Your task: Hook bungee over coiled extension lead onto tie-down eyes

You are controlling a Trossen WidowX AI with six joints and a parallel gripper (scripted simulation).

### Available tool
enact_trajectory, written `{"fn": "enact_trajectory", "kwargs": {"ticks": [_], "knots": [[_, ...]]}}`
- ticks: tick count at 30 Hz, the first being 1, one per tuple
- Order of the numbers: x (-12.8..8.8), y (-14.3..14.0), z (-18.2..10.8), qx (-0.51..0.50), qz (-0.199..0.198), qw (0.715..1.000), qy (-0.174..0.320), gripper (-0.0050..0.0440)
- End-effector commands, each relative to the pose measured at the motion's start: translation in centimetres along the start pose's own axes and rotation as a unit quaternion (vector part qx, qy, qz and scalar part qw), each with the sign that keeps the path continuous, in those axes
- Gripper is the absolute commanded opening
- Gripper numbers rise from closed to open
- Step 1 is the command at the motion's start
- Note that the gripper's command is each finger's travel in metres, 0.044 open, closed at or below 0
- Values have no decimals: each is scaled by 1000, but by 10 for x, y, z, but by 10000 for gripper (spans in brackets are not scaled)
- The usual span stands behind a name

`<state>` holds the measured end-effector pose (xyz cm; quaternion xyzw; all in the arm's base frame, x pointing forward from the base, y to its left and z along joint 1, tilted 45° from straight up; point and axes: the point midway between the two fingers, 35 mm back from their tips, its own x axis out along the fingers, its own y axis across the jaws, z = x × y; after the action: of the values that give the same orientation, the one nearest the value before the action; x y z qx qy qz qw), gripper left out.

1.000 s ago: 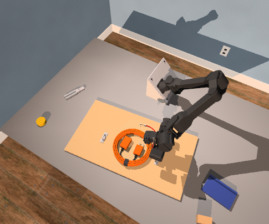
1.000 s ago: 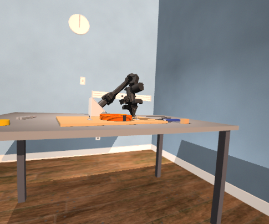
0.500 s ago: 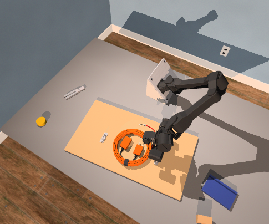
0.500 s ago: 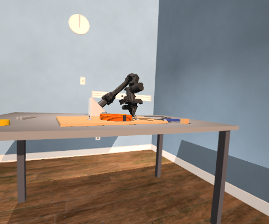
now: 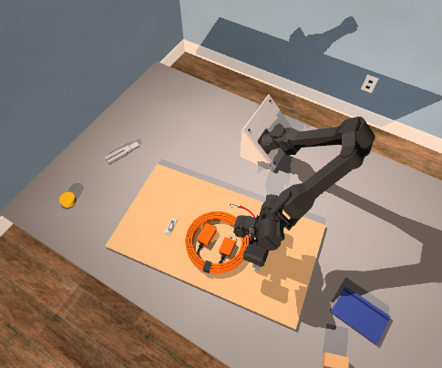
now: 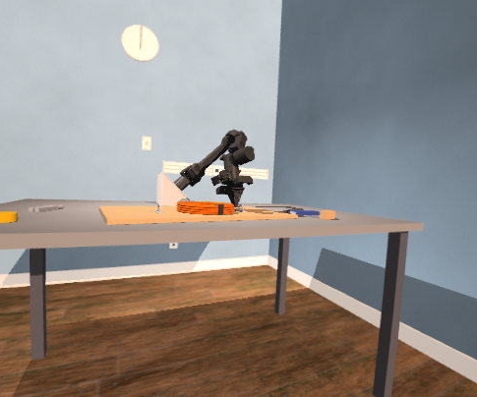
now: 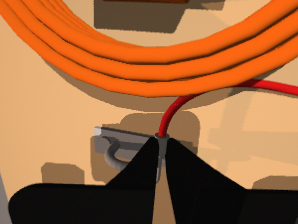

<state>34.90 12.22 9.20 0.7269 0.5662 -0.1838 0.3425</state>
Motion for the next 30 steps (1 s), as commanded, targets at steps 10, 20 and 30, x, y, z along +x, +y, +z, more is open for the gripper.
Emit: {"fn": "enact_trajectory", "kwargs": {"ticks": [10, 20, 30], "knots": [[-2, 4, 4, -5, 6, 1000, 1, -50], [0, 3, 10, -2, 6, 1000, 0, -50], [-3, 6, 6, -7, 12, 1000, 1, -50]]}}
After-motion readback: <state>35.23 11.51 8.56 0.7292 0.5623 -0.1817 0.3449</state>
